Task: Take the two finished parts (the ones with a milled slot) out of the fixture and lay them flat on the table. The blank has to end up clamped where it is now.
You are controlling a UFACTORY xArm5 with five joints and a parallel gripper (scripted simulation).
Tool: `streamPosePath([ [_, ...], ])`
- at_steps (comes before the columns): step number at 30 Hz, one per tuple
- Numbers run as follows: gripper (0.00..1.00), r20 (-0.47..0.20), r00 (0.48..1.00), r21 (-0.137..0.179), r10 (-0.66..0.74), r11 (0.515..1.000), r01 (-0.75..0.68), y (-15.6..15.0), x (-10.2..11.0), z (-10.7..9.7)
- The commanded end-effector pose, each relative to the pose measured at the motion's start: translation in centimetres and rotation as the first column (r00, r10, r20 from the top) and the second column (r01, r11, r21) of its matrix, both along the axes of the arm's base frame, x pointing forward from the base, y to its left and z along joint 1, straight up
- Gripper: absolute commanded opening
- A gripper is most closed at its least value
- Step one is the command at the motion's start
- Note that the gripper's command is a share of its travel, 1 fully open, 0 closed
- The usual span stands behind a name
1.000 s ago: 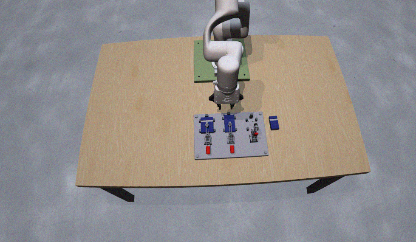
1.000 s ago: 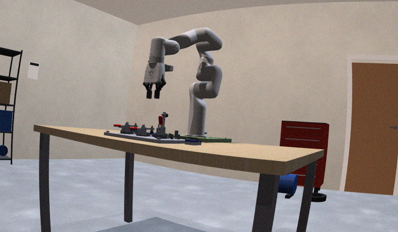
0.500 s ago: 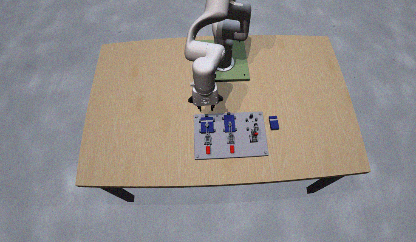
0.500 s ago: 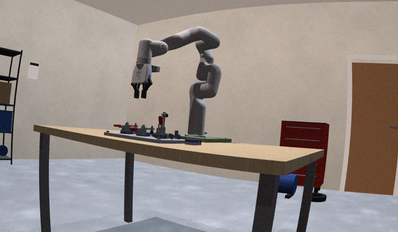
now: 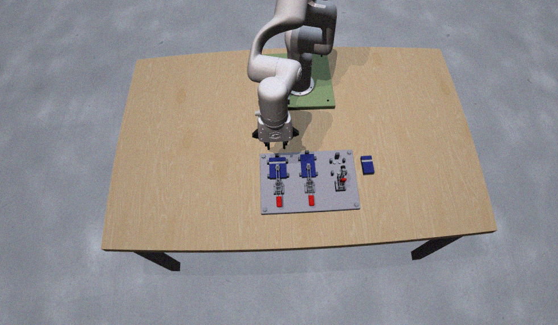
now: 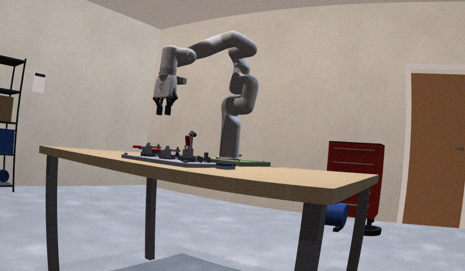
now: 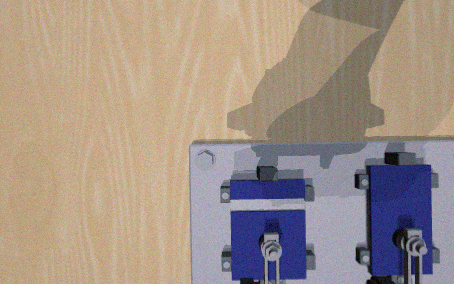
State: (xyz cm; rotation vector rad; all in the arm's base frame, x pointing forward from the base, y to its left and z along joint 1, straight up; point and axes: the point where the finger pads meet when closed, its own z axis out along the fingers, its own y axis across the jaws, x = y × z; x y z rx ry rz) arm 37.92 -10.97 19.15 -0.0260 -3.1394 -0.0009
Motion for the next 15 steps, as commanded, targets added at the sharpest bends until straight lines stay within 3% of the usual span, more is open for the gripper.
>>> streamPosePath([
  [1,0.48,0.004,1.0,-0.001,0.0,1.0,0.0,0.0,0.1,-0.4],
  [12,0.48,0.004,1.0,-0.001,0.0,1.0,0.0,-0.1,0.1,-4.9],
  [15,0.48,0.004,1.0,-0.001,0.0,1.0,0.0,-0.1,0.1,-5.2],
])
